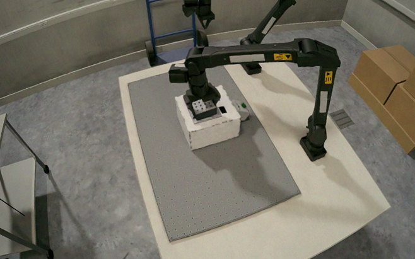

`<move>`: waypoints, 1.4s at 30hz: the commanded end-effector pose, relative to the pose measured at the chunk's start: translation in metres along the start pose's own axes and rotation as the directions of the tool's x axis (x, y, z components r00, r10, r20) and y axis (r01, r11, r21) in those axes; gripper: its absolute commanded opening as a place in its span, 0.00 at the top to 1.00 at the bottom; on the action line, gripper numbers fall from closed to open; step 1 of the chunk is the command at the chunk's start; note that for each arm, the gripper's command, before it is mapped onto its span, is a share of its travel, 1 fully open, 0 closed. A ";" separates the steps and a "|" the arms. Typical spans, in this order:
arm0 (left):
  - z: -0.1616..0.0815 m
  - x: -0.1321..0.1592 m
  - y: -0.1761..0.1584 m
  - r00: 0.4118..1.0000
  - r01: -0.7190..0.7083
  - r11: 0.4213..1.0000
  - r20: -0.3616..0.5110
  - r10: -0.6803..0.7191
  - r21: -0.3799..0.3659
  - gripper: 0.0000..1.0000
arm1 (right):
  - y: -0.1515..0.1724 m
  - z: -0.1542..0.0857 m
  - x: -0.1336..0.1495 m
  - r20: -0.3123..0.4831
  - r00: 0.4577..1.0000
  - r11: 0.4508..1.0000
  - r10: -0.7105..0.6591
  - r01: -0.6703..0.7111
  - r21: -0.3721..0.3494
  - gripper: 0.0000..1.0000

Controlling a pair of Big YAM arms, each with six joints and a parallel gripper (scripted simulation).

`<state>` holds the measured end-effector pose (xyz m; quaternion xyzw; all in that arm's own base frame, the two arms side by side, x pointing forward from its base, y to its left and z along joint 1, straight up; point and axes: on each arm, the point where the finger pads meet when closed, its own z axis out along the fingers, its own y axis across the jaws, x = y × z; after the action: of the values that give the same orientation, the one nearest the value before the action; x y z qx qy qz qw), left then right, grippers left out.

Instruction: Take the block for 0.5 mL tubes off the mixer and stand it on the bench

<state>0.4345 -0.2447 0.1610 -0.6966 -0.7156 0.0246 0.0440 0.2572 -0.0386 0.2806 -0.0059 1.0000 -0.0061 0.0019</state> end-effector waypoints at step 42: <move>-0.049 -0.002 0.005 0.999 -0.022 0.997 0.044 0.025 -0.075 1.00 | -0.004 -0.024 -0.010 0.055 0.998 1.000 0.009 -0.009 0.007 1.00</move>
<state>0.4328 -0.2439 0.1609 -0.6973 -0.7150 0.0250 0.0435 0.2565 -0.0385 0.2793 -0.0059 1.0000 -0.0058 0.0002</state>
